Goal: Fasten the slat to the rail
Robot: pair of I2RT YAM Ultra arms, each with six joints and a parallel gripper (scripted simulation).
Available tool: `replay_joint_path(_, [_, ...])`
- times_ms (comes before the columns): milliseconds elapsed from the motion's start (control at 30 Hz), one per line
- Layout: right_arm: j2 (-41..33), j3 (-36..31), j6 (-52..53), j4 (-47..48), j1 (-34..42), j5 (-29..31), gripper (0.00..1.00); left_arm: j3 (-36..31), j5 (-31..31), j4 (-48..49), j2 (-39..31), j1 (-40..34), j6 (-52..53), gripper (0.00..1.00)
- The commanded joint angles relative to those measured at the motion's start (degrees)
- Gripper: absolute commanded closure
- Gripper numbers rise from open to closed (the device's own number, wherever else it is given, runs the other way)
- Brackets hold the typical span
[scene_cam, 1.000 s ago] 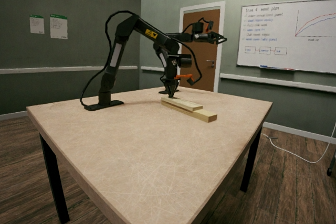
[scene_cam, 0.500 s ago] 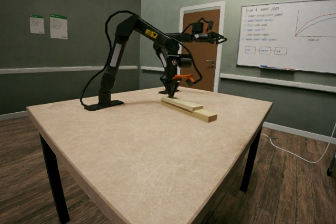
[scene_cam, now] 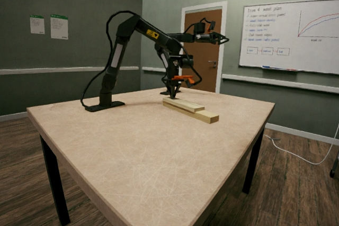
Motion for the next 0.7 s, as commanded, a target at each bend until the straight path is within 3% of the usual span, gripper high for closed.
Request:
replay_joint_path(0, [-0.26, -1.13, 6.39, -0.4, 0.23, -1.57, 0.88, 0.29, 0.53, 1.08, -0.74, 0.43, 0.09, 0.0])
replay_joint_path(667, [-0.23, -1.14, 26.96, -0.4, 0.23, -1.58, 0.88, 0.29, 0.53, 1.08, -0.74, 0.43, 0.09, 0.0])
